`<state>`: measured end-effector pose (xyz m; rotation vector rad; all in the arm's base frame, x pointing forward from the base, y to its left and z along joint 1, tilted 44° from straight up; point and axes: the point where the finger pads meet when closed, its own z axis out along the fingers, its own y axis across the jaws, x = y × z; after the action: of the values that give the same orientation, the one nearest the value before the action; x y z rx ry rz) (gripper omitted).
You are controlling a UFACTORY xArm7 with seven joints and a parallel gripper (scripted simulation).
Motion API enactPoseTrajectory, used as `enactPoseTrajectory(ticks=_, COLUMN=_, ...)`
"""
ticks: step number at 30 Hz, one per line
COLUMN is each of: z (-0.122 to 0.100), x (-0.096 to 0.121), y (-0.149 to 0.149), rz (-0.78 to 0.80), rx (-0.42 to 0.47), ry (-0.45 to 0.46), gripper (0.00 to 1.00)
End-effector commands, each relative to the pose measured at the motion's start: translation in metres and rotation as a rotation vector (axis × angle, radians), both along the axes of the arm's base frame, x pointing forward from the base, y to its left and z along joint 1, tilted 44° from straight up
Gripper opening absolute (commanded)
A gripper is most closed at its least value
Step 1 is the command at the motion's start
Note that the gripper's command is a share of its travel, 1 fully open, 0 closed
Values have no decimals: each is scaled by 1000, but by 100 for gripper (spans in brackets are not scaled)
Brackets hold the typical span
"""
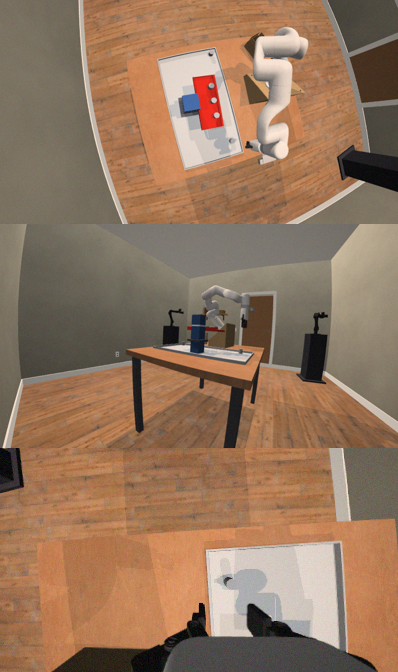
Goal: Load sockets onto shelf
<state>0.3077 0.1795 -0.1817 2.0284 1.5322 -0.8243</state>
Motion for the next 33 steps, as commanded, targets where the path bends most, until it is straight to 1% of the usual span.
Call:
enactPoseTrajectory(ticks=1, z=-22, x=9, y=-23, rz=0, rx=2, ry=-2, gripper=61)
enactPoseTrajectory(ticks=6, z=-53, x=21, y=-59, rz=0, rx=2, ry=-2, gripper=61)
enactPoseTrajectory(ticks=10, z=-72, x=29, y=-81, rz=0, rx=2, ry=-2, gripper=61)
enactPoseTrajectory(ticks=12, z=-72, x=29, y=-81, rz=0, rx=2, ry=-2, gripper=61)
enactPoseTrajectory(ticks=15, z=-82, x=33, y=-92, rz=0, rx=2, ry=-2, gripper=61)
enactPoseTrajectory(ticks=19, z=-88, x=35, y=-98, rz=0, rx=2, ry=-2, gripper=61)
enactPoseTrajectory(ticks=33, z=-88, x=35, y=-99, rz=0, rx=2, ry=-2, gripper=61)
